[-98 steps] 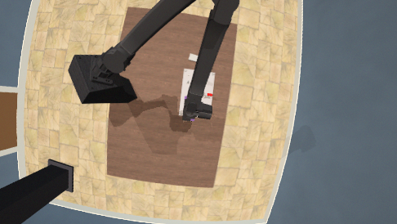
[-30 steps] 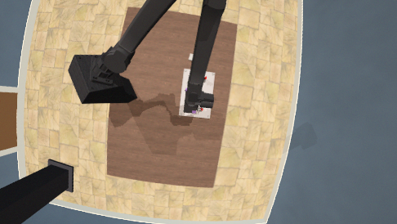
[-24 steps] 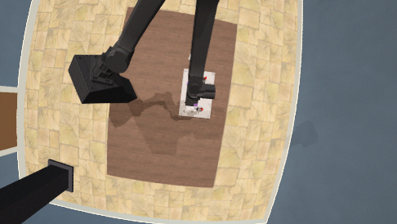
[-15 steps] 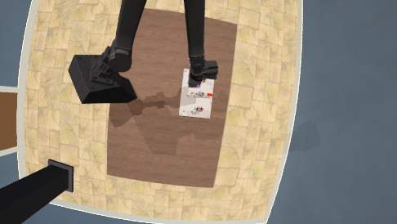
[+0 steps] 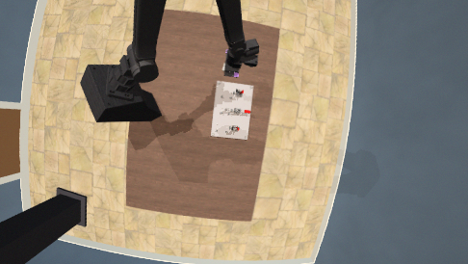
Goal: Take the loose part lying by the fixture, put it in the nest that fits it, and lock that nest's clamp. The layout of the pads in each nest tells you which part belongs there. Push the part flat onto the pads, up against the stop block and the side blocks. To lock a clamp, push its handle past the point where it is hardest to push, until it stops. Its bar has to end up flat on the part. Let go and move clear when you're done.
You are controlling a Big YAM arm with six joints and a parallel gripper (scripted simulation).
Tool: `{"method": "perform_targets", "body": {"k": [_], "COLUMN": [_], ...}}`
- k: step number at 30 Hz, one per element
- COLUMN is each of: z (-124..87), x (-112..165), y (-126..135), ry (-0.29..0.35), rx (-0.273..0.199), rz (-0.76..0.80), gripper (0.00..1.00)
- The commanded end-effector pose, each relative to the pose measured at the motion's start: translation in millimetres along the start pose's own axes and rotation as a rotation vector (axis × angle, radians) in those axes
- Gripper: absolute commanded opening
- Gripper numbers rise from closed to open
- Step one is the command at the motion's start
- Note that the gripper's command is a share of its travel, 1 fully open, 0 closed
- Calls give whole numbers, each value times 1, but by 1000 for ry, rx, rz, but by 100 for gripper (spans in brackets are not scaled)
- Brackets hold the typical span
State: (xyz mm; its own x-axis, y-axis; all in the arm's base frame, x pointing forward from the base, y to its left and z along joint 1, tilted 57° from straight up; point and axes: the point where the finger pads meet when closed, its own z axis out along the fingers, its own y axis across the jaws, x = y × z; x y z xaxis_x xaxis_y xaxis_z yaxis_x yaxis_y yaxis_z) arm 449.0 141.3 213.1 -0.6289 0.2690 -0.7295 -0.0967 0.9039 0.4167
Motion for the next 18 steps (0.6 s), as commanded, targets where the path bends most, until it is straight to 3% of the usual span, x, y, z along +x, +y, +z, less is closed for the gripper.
{"method": "perform_targets", "body": {"k": [1,12,18], "z": [1,-5,-4], "x": [-7,-14,-14], "y": [31,70,71], "ry": [9,-7,-6], "rx": [-10,-19,-15], "rz": [44,45,47], "gripper": [92,92,92]}}
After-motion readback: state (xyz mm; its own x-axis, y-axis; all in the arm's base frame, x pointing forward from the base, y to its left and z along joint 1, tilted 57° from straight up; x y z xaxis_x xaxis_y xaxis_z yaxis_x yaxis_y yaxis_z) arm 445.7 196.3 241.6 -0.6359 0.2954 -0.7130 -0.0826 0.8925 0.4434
